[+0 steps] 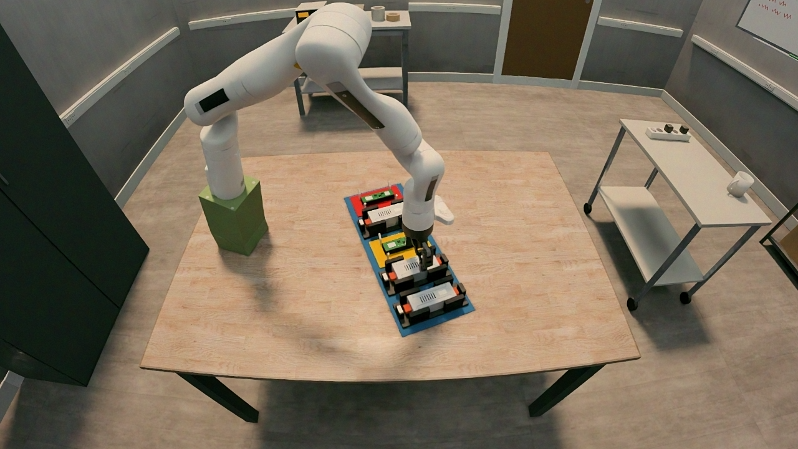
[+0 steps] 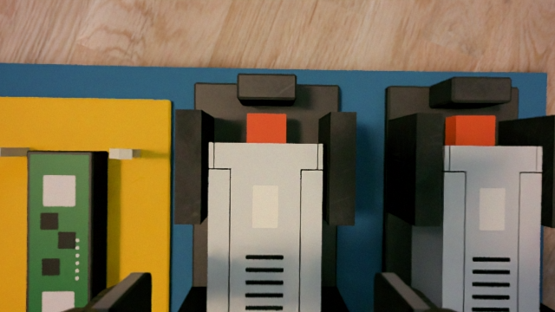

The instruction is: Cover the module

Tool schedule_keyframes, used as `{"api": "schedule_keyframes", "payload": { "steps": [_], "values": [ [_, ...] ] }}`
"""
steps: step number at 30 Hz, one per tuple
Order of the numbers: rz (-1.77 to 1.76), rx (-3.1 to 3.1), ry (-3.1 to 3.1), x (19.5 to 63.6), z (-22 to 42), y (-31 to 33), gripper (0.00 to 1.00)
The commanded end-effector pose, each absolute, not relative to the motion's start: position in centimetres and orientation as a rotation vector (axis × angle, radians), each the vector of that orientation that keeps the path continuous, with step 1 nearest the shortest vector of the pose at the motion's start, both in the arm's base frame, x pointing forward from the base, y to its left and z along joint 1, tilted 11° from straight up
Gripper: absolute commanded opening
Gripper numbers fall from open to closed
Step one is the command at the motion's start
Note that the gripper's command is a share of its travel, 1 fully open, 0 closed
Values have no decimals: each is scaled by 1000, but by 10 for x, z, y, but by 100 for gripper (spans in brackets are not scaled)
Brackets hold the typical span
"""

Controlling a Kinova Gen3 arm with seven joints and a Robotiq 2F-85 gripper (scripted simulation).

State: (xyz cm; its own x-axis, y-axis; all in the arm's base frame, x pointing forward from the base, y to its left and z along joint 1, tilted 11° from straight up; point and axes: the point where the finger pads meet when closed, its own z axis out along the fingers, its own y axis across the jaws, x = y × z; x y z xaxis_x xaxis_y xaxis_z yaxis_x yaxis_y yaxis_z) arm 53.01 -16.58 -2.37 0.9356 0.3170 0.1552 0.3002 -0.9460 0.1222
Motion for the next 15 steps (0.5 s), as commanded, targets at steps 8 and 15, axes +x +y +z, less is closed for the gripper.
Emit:
{"api": "schedule_keyframes", "payload": {
  "steps": [8, 15],
  "values": [
    [267, 2994, 479, 532, -28, -166, 100],
    [267, 2994, 479, 533, -33, -167, 100]
  ]
}}
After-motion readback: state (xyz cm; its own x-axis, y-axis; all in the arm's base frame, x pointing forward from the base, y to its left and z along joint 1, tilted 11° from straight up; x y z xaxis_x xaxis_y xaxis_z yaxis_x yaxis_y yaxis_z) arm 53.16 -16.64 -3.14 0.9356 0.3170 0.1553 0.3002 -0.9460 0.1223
